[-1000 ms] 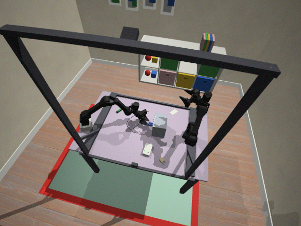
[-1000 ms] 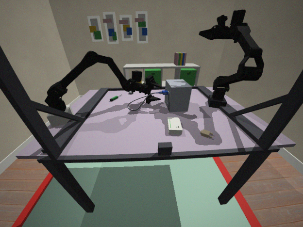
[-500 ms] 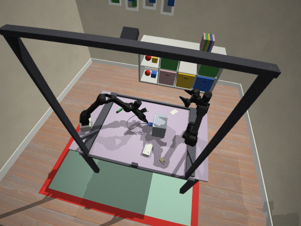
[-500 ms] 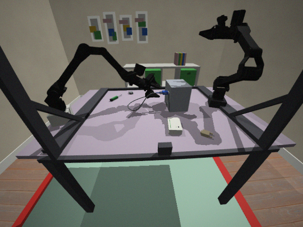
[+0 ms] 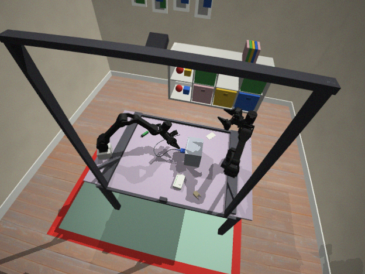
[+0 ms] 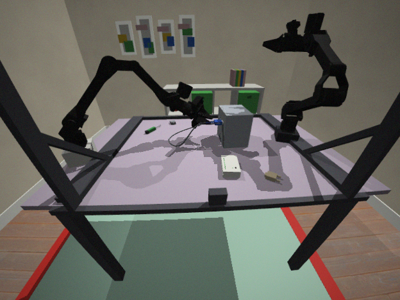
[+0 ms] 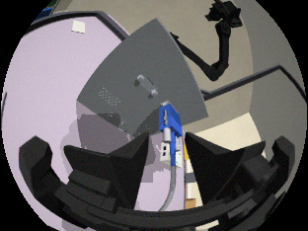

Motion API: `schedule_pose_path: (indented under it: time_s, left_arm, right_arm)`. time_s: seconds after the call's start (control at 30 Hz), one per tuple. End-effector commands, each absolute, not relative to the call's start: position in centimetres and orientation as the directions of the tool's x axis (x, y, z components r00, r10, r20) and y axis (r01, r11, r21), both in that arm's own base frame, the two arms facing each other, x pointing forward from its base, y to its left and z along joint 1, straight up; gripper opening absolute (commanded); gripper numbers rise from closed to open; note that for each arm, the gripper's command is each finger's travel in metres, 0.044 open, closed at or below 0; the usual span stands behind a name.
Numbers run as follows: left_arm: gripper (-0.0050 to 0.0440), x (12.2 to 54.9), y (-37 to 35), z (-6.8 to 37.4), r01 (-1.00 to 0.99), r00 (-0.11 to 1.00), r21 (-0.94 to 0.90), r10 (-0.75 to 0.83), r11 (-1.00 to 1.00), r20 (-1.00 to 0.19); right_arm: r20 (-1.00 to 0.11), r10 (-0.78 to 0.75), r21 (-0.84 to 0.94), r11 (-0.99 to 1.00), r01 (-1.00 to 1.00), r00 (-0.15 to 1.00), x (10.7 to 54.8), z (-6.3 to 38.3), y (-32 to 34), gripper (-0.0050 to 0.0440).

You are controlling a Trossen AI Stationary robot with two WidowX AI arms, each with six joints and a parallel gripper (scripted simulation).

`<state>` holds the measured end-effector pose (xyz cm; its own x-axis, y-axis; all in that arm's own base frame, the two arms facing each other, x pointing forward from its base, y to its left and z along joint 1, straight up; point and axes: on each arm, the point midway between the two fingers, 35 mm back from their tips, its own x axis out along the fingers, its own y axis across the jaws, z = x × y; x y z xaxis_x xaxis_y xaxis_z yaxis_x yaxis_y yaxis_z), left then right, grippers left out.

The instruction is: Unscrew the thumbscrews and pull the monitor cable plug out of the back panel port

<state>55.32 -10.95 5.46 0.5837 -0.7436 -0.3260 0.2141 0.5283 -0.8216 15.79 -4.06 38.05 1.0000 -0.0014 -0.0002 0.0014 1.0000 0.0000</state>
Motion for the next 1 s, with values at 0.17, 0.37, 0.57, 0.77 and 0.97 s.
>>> schedule_pose_path:
  time_s: [0.17, 0.37, 0.57, 0.77, 0.97]
  left_arm:
    - [0.0000, 55.59, -10.94, 6.96, 0.240, 0.595, -0.812, -0.741, 0.532, -0.311]
    - [0.0000, 55.59, -10.94, 6.96, 0.240, 0.595, -0.812, -0.741, 0.532, -0.311]
    - [0.0000, 55.60, -10.89, 6.87, 0.226, 0.588, -0.838, -0.755, 0.497, -0.290]
    - [0.0000, 55.61, -10.83, 6.77, 0.210, 0.581, -0.866, -0.770, 0.454, -0.263]
    - [0.0000, 55.62, -10.81, 6.72, 0.201, 0.578, -0.879, -0.777, 0.432, -0.250]
  right_arm:
    - [0.001, 0.000, -0.006, 1.000, 0.000, 1.000, 15.76, 38.34, -3.94, 0.0440]
    - [0.001, 0.000, -0.006, 1.000, 0.000, 1.000, 15.76, 38.34, -3.94, 0.0440]
    - [0.001, 0.000, -0.006, 1.000, 0.000, 1.000, 15.76, 38.34, -3.94, 0.0440]
    - [0.001, 0.000, -0.006, 1.000, 0.000, 1.000, 15.76, 38.34, -3.94, 0.0440]
    - [0.001, 0.000, -0.006, 1.000, 0.000, 1.000, 15.76, 38.34, -3.94, 0.0440]
